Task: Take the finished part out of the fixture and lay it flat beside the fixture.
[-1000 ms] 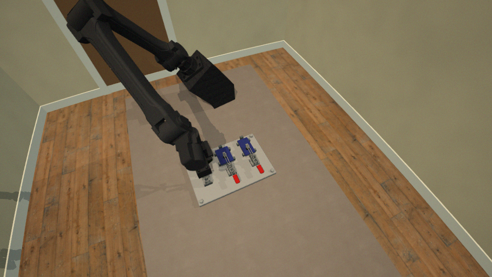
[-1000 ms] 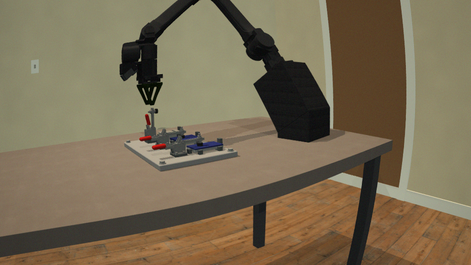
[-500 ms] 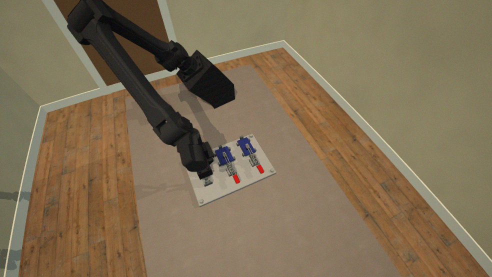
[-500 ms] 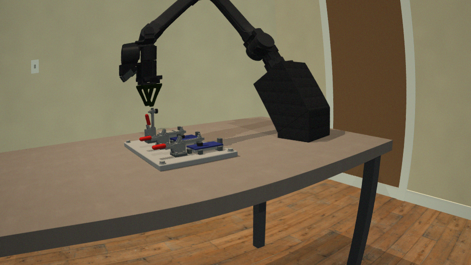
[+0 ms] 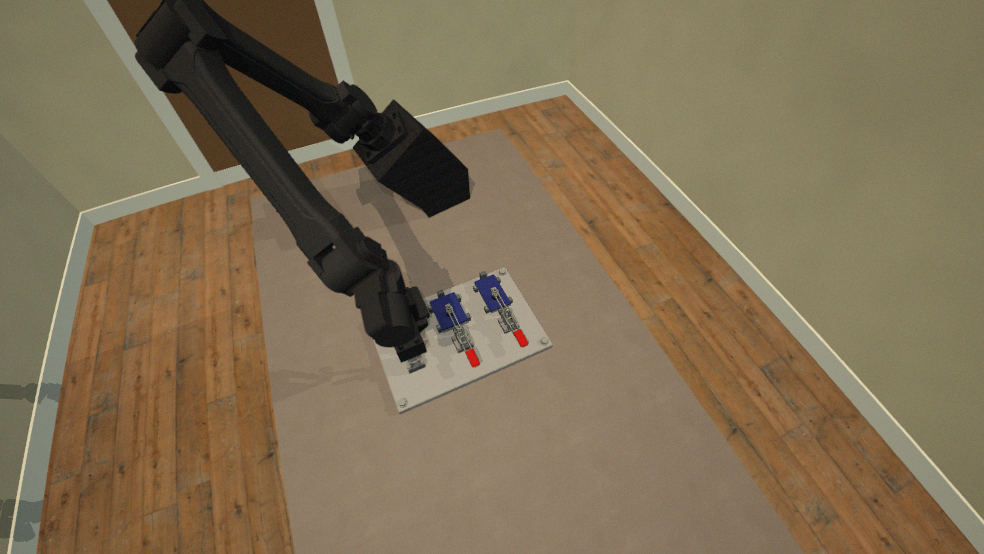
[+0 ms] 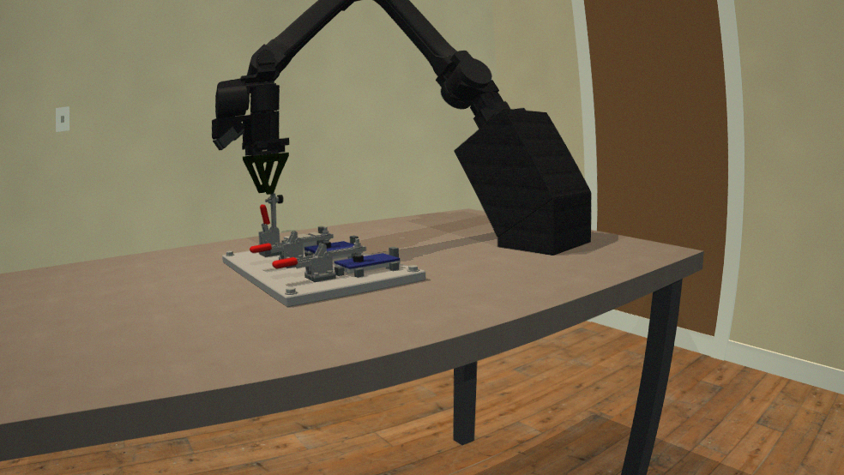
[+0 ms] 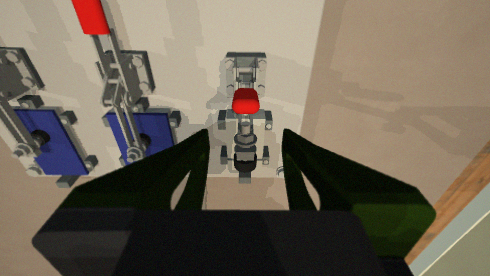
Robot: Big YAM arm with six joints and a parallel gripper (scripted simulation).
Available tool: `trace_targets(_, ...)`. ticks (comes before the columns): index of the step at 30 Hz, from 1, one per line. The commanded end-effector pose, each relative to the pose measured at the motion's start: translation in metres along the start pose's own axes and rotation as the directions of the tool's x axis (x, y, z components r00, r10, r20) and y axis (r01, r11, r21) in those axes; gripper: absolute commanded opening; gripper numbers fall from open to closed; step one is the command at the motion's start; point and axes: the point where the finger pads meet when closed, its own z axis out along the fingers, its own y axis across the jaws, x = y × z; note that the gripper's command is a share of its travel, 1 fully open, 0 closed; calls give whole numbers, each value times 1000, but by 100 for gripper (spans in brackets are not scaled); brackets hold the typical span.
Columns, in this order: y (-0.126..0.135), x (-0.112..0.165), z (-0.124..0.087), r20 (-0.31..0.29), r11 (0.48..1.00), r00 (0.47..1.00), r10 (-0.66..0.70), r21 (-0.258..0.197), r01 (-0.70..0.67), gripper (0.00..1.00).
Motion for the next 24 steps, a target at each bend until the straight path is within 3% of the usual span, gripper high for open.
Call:
trace_targets(1,-11,-15,7,16,1000,999,28,3,-28,45)
trace_targets(24,-10,-17,13,17,999,999,34,3,-34,45)
